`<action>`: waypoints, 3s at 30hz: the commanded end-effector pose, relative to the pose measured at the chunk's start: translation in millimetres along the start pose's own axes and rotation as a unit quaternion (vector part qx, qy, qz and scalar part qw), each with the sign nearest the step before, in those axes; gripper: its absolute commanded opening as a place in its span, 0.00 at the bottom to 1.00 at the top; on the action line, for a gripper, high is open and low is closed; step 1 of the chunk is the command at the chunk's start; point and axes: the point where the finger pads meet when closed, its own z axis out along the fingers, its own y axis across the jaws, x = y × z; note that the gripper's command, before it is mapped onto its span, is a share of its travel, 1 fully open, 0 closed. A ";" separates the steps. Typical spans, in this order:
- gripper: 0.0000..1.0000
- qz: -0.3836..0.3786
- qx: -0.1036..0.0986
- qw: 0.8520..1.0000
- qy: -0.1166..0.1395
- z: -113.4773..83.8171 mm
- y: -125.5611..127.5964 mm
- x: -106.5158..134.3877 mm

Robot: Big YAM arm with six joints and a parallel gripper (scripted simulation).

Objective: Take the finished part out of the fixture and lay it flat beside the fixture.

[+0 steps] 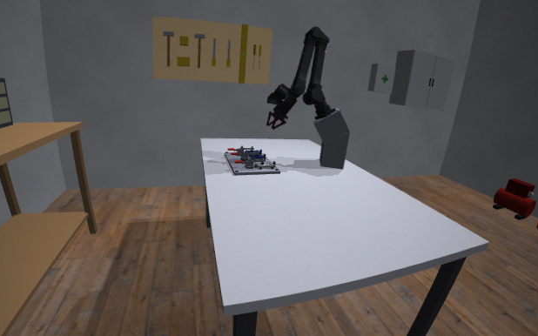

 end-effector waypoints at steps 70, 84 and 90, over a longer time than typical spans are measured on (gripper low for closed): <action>1.00 0.023 -0.025 0.988 0.153 26.0 47.3 -15.4; 1.00 0.028 -0.026 0.990 0.138 29.9 46.9 -35.9; 1.00 0.013 -0.029 0.974 0.222 34.0 87.3 -43.3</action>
